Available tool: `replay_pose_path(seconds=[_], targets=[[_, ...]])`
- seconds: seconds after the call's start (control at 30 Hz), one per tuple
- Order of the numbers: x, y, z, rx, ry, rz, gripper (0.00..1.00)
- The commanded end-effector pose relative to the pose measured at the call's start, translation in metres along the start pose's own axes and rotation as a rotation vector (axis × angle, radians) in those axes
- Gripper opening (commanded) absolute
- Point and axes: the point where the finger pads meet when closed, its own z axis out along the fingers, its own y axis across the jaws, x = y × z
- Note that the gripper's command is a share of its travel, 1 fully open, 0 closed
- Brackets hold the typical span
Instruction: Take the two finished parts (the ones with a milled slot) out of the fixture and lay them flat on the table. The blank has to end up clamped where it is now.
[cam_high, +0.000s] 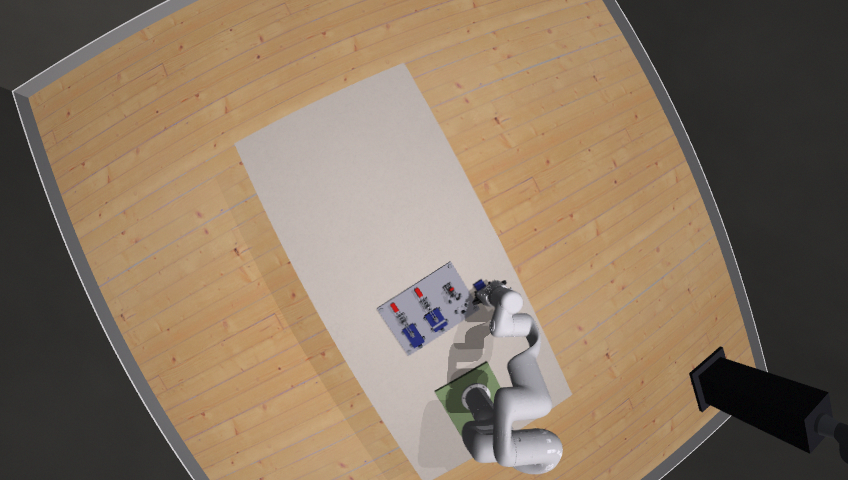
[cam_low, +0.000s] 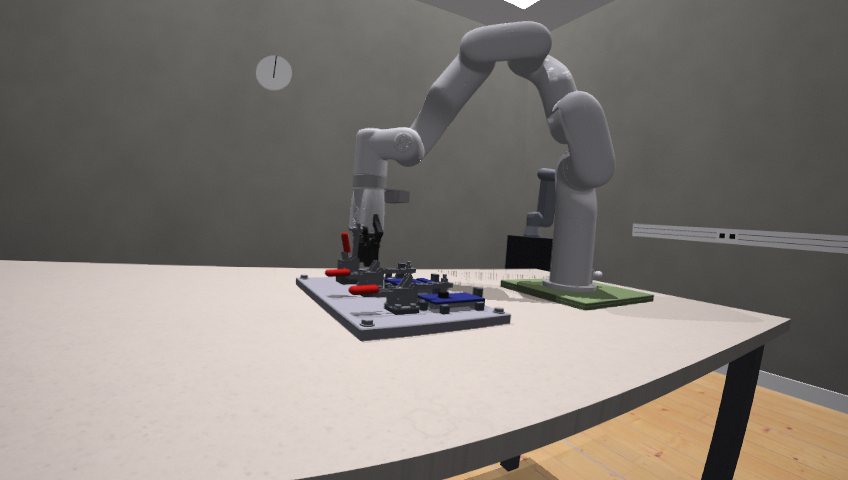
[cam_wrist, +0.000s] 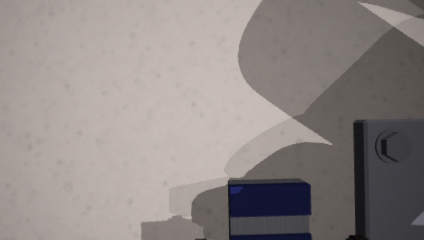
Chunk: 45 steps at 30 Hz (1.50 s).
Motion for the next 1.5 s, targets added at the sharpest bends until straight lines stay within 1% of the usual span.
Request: replay_pose_path(seconds=[0.0,0.03,0.33,0.53,0.8,1.33,1.37,1.47], targets=[[-0.001,-0.001,-0.017,0.002,-0.003,0.0,0.69],[-0.001,-0.001,-0.017,0.002,-0.003,0.0,0.69],[-0.001,-0.001,-0.051,0.002,-0.003,0.0,0.69],[0.0,-0.001,-0.066,0.002,-0.003,0.0,0.69],[0.0,-0.001,-0.072,0.002,-0.003,0.0,0.69],[0.0,-0.001,-0.072,0.002,-0.003,0.0,0.69],[0.0,-0.001,-0.072,0.002,-0.003,0.0,0.48],[0.0,-0.001,-0.074,0.002,-0.003,0.0,0.48]])
